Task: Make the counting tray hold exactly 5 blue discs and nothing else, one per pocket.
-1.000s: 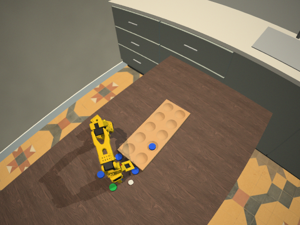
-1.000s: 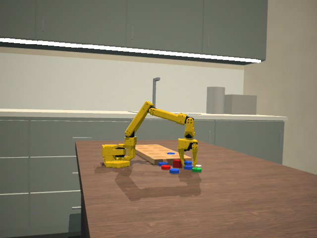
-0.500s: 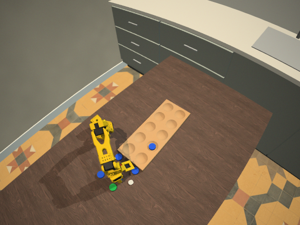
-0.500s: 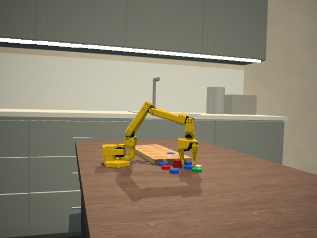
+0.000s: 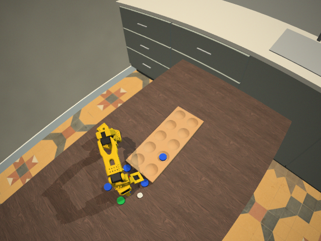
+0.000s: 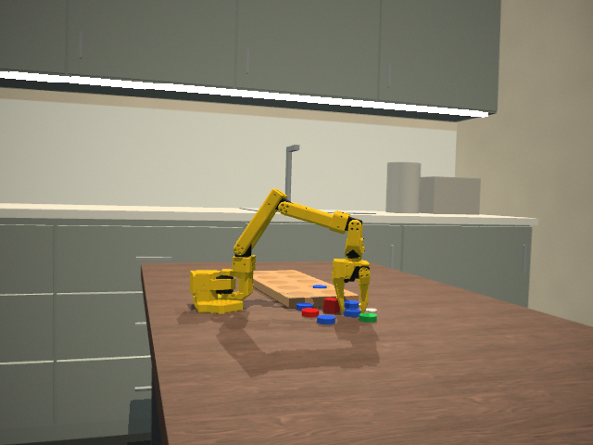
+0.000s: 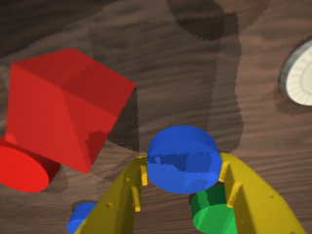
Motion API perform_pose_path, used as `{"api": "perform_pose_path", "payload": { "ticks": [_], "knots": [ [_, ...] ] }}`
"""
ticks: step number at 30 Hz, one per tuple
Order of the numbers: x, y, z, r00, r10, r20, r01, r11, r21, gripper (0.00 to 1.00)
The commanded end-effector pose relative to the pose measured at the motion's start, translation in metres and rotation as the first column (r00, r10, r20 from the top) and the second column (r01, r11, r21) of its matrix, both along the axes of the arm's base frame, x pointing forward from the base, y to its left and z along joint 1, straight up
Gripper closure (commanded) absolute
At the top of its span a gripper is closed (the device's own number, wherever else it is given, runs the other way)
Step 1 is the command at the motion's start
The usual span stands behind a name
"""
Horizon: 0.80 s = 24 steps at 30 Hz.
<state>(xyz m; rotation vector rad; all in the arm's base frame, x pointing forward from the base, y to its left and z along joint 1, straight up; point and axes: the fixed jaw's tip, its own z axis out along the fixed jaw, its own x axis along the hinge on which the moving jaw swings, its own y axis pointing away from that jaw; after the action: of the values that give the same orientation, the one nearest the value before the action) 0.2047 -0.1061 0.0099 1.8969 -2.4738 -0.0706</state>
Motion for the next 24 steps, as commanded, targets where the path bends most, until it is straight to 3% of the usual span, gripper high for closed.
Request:
{"api": "perform_pose_path", "payload": {
  "ticks": [1,16,24],
  "knots": [
    [0.01,-0.005,0.018,0.997,-0.005,0.075,0.008,0.999,-0.036,1.0],
    [0.011,-0.005,0.042,0.997,-0.005,0.075,0.008,0.999,-0.036,1.0],
    [0.01,-0.005,0.046,0.997,-0.005,0.075,0.008,0.999,-0.036,1.0]
  ]
}}
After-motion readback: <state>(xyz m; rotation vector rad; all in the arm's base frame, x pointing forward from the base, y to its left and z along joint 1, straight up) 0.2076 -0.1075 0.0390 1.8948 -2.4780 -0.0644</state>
